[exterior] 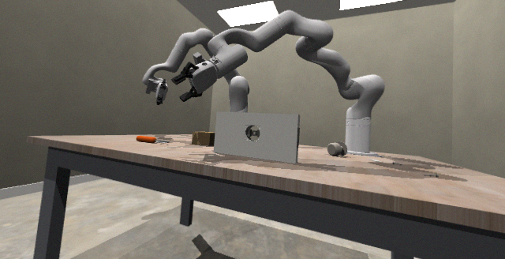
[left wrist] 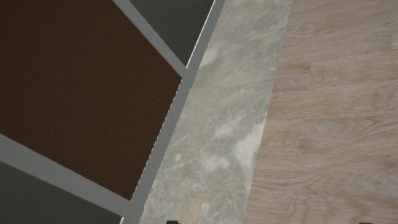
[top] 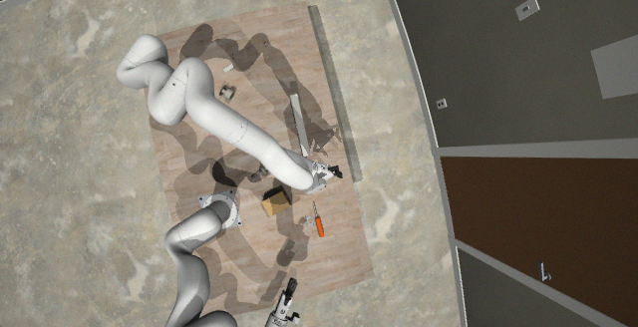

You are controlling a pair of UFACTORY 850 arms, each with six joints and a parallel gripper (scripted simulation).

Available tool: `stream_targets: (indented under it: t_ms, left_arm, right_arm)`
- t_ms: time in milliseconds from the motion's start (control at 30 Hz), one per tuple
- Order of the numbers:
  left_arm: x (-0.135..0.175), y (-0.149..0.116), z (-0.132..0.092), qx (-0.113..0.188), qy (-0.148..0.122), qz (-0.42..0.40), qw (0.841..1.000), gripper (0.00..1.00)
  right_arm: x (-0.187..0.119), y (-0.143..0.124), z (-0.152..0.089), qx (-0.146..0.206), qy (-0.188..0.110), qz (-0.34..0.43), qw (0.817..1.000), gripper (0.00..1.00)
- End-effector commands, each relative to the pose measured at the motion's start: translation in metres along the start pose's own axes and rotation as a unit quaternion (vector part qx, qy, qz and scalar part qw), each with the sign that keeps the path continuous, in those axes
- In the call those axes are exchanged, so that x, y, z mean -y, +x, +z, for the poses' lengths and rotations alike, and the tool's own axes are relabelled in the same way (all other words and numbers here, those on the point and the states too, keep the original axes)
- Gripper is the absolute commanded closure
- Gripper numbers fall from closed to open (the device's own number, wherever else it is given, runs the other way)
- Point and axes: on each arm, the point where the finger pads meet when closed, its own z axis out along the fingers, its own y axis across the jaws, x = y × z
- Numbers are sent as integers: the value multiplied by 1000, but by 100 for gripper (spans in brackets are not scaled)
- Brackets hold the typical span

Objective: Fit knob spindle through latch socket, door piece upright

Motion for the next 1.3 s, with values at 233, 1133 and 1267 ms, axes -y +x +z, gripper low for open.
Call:
stream_targets:
  t_ms: [233, 1133, 1267]
  left_arm:
    - [-38, 13, -15, -24, -57, 106, 992, 0]
    - [-119, 6, -57, -48, -181, 320, 929, 0]
    - [-130, 1, -65, -50, -199, 349, 914, 0]
  right_arm:
    - [30, -40, -73, 24, -131, 102, 986, 0]
    - [95, -146, -229, -92, -420, 320, 844, 0]
    - [109, -165, -253, -128, -459, 349, 807, 0]
